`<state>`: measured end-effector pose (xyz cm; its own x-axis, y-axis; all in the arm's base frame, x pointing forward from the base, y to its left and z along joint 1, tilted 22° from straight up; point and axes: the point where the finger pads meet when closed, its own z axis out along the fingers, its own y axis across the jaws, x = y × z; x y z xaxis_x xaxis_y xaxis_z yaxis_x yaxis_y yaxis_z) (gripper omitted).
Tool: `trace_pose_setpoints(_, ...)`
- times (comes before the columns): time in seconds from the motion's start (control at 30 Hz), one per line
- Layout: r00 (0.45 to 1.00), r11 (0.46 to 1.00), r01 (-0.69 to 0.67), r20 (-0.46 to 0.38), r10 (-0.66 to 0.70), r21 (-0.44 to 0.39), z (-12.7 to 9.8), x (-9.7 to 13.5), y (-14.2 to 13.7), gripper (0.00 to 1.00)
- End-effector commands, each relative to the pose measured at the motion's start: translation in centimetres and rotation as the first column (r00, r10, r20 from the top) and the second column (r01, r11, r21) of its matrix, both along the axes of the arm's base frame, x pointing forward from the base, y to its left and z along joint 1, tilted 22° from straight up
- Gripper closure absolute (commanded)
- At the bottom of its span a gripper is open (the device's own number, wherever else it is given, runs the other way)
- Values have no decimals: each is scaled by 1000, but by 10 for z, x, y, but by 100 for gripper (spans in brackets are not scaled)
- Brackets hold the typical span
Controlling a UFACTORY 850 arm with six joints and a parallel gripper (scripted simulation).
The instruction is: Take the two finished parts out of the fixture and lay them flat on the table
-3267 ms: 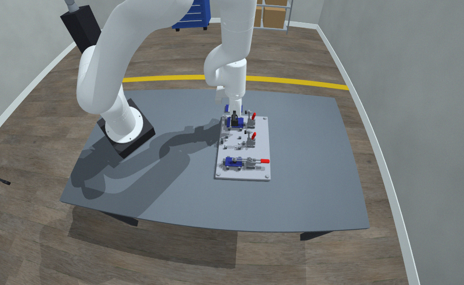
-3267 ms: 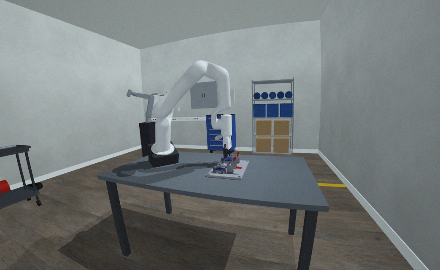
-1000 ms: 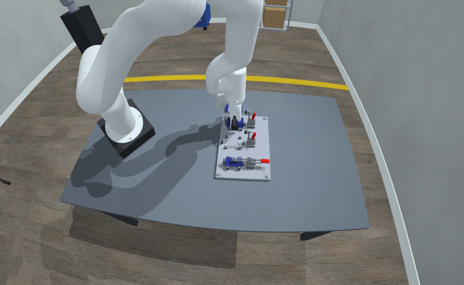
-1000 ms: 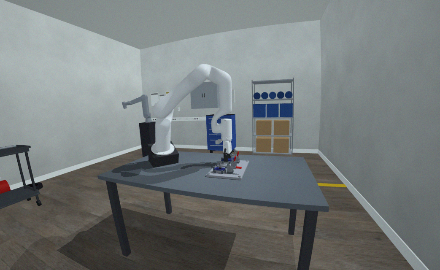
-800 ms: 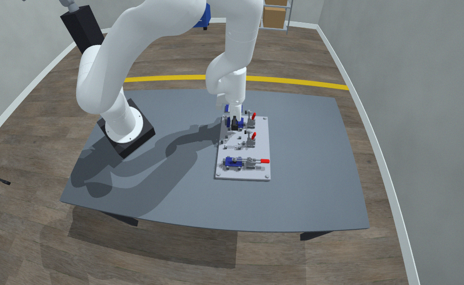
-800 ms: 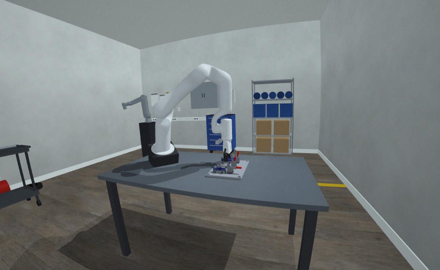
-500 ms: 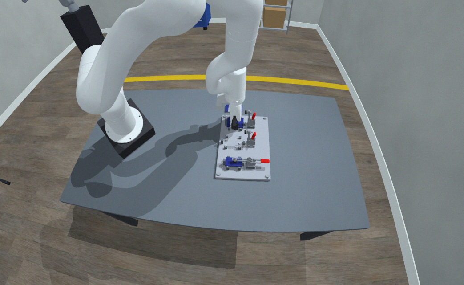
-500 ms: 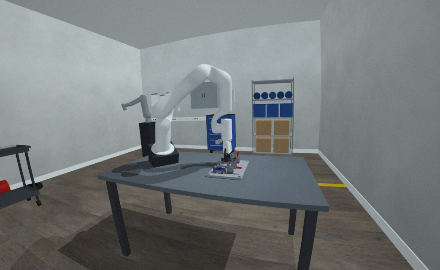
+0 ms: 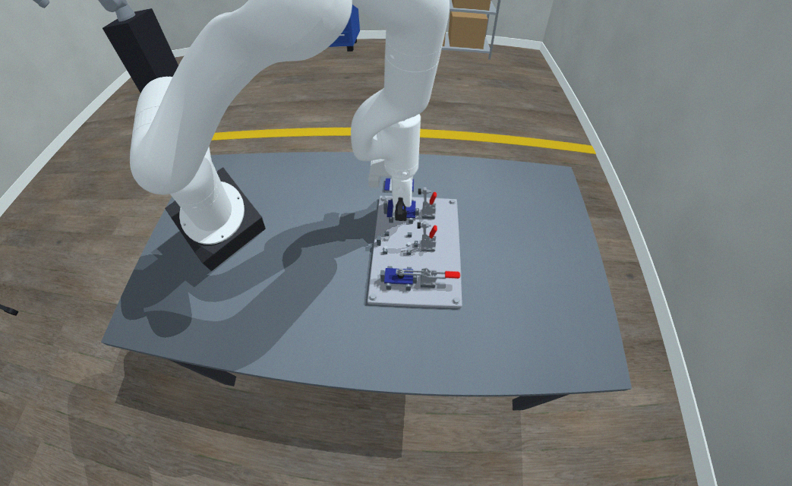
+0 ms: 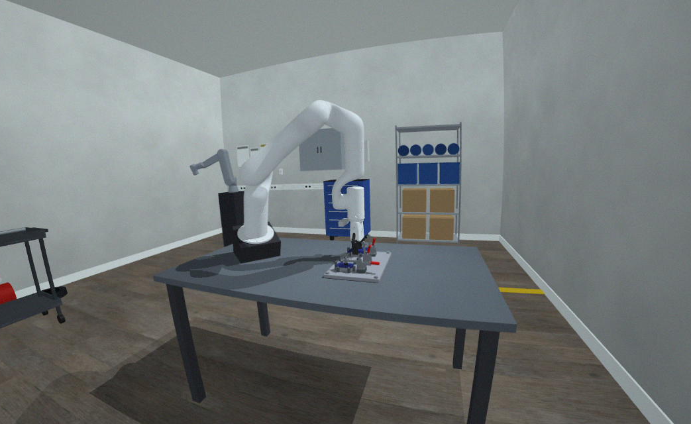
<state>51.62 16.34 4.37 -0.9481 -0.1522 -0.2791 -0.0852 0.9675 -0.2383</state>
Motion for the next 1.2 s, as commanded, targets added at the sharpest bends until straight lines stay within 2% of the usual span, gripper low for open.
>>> trace_pose_setpoints(0.0, 1000, 1000, 0, 1, 0, 0, 0, 0, 0, 100)
trace_pose_setpoints(1.17, 1000, 1000, 0, 1, 0, 0, 3, -1, 1, 100)
